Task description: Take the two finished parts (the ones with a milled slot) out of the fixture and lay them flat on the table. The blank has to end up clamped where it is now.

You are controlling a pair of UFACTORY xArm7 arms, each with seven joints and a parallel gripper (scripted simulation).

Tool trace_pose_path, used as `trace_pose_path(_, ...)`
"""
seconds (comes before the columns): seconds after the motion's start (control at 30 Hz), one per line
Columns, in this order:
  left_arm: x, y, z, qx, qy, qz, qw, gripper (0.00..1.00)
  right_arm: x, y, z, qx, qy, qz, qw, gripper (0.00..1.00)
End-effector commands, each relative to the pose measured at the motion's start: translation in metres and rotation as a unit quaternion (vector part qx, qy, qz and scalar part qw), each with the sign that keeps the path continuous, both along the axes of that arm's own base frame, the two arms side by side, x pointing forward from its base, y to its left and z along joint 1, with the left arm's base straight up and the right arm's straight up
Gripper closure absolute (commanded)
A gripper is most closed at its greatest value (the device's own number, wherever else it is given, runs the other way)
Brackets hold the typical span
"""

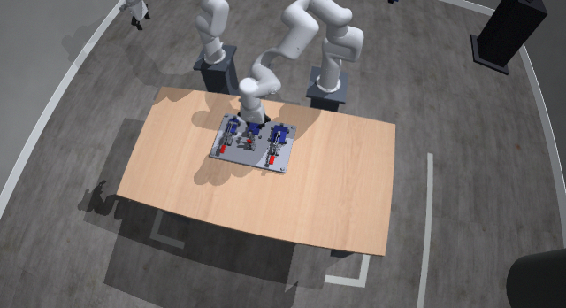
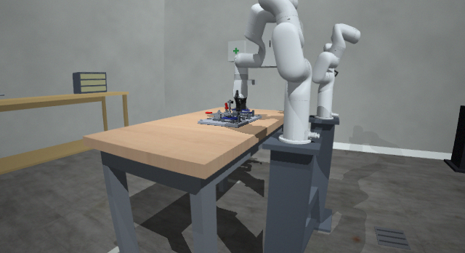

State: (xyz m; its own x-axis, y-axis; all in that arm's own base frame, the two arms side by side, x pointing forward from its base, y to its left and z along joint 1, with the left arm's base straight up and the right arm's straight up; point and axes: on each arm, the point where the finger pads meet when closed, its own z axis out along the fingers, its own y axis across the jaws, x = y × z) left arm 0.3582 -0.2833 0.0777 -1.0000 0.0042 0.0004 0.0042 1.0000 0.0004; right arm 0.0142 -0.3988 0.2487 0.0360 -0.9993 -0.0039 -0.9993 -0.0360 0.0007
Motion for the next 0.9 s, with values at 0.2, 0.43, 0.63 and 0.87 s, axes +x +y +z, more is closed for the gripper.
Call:
trace_pose_path(0.2, 0.000, -0.001, 0.007, -0.001, -0.002, 0.000, 1.000, 1.00, 0.000, -0.001, 0.001, -0.002, 0.000, 0.000, 1.000, 0.00)
trace_pose_path(0.43, -0.003, -0.001, 0.020, -0.001, -0.002, 0.000, 1.000, 1.00, 0.000, -0.001, 0.001, -0.002, 0.000, 0.000, 1.000, 0.00)
trace_pose_path(0.63, -0.005, -0.001, 0.028, -0.001, -0.002, 0.000, 1.000, 1.00, 0.000, -0.001, 0.001, -0.002, 0.000, 0.000, 1.000, 0.00)
trace_pose_path(0.87, -0.007, -0.001, 0.035, -0.001, -0.002, 0.000, 1.000, 1.00, 0.000, -0.001, 0.001, -0.002, 0.000, 0.000, 1.000, 0.00)
